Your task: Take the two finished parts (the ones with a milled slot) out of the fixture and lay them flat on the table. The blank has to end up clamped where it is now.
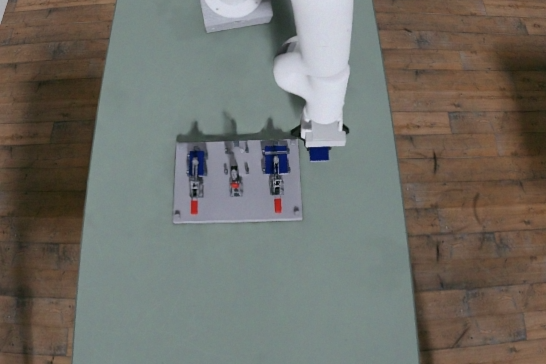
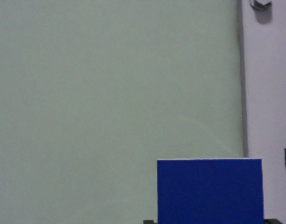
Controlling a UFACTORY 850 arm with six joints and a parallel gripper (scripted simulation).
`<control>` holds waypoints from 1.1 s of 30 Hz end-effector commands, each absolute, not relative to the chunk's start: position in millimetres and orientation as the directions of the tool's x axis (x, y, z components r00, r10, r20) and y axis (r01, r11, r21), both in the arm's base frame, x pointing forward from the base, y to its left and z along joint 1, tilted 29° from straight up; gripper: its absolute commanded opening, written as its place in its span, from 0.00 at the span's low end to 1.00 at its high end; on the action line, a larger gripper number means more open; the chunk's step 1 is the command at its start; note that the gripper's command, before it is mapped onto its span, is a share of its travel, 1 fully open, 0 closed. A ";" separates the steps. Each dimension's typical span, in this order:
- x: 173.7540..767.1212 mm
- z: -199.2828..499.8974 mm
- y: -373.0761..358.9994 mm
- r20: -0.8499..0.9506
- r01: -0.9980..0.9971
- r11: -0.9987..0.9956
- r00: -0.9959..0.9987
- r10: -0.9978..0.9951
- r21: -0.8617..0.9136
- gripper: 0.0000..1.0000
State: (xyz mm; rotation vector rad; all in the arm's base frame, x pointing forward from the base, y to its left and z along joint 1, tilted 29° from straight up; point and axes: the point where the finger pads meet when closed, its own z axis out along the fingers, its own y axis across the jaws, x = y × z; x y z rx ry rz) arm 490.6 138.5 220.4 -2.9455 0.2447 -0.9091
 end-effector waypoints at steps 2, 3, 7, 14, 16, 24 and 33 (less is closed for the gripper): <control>492.1 221.8 143.5 0.551 -0.144 -0.986 0.818 -0.164 -0.080 0.00; 492.2 221.8 144.1 0.551 -0.144 -0.986 0.818 -0.164 -0.080 0.00; 492.4 221.9 145.3 0.551 -0.144 -0.986 0.818 -0.164 -0.080 0.00; 492.4 221.9 145.4 0.551 -0.144 -0.986 0.818 -0.164 -0.080 0.00; 492.4 221.9 145.4 0.551 -0.144 -0.986 0.818 -0.164 -0.080 0.00; 492.4 221.9 145.4 0.551 -0.144 -0.986 0.818 -0.164 -0.079 0.00; 492.4 221.9 145.4 0.551 -0.144 -0.986 0.818 -0.164 -0.079 0.00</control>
